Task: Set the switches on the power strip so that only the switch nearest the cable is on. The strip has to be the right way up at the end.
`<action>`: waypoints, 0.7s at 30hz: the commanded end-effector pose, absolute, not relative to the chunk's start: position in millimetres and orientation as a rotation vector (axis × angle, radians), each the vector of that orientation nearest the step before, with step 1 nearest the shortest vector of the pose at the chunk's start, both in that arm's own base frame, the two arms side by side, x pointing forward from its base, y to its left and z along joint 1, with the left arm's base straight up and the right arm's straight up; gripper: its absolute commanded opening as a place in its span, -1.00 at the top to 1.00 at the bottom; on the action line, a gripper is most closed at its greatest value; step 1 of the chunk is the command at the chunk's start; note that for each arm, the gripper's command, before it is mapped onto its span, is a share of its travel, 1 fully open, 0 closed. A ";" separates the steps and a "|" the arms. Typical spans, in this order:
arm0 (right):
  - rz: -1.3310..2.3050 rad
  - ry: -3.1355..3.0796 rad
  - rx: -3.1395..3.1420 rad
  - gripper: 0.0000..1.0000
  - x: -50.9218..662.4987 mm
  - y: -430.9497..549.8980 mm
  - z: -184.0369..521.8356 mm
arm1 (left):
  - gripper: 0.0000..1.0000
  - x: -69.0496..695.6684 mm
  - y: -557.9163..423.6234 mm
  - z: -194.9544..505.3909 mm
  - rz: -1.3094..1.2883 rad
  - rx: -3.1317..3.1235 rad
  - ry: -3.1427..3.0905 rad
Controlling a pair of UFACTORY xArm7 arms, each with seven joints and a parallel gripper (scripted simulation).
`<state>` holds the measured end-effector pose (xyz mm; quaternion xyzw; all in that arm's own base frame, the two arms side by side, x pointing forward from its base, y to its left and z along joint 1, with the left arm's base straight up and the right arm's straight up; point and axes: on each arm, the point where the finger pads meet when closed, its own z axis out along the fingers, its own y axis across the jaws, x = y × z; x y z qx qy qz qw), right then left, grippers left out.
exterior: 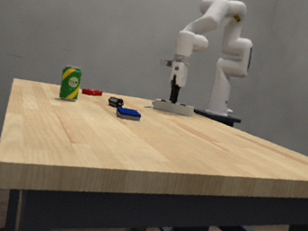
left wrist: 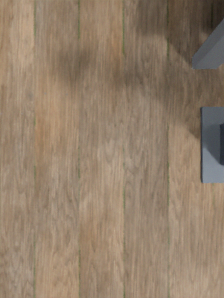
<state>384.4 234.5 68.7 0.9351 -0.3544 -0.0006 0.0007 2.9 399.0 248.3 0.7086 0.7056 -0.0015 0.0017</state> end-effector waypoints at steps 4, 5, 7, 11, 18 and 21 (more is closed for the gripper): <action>0.005 -1.115 2.942 1.00 386.5 235.8 85.4 | -1.00 3.1 400.1 249.8 0.001 2.226 2.216; 0.005 -1.115 2.942 1.00 386.5 235.8 88.3 | -1.00 3.1 400.1 249.8 0.001 2.226 2.216; 0.005 -1.115 2.942 1.00 386.5 235.8 93.8 | -1.00 3.1 400.1 249.8 0.001 2.226 2.216; 0.005 -1.115 2.942 1.00 386.5 235.8 101.6 | -1.00 3.1 400.1 249.8 0.001 2.226 2.216; 0.005 -1.115 2.942 1.00 386.5 235.8 104.0 | -1.00 3.1 400.1 249.8 0.001 2.226 2.216; 0.005 -1.115 2.942 1.00 386.5 235.8 104.0 | -1.00 3.1 400.1 249.8 0.001 2.226 2.216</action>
